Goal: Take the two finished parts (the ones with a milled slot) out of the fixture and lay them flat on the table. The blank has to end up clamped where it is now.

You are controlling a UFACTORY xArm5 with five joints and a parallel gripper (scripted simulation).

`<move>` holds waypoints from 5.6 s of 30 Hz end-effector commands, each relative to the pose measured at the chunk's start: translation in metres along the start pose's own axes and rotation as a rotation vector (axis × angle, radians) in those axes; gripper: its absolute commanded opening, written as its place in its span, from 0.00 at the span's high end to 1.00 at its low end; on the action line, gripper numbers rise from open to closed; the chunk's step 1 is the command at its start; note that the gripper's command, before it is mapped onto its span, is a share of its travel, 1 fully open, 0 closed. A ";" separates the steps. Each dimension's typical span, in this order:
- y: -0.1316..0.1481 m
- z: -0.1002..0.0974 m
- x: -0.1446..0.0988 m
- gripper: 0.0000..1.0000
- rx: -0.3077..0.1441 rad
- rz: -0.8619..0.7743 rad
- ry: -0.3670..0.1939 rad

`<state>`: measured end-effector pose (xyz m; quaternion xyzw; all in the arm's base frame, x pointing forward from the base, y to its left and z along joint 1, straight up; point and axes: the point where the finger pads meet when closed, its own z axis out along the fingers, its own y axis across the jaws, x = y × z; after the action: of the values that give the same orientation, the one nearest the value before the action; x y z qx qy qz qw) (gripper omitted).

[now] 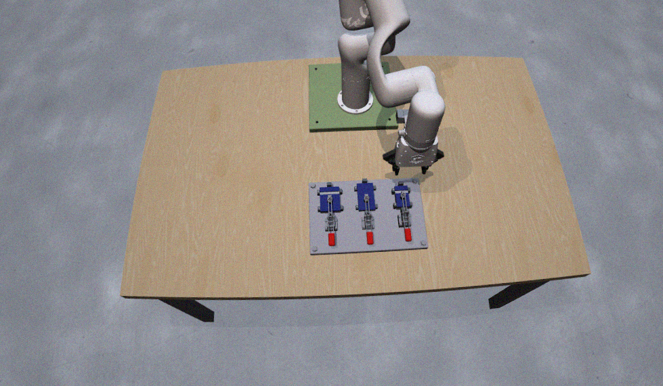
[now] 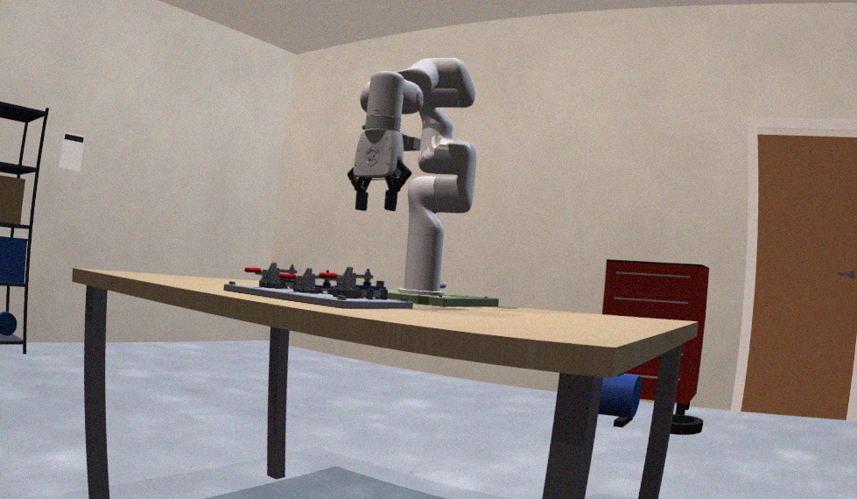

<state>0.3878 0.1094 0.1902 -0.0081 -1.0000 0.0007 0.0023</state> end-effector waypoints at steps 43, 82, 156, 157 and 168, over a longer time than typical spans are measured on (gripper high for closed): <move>0.000 -0.002 -0.001 0.00 -0.001 0.000 -0.004; 0.000 -0.002 -0.001 0.00 -0.001 0.000 -0.004; 0.000 -0.003 -0.001 0.52 -0.001 0.000 -0.004; 0.000 -0.003 -0.001 0.52 -0.001 0.000 -0.004; 0.000 -0.003 -0.001 0.52 -0.001 0.000 -0.004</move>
<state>0.3878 0.1094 0.1913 -0.0082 -1.0000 0.0007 0.0025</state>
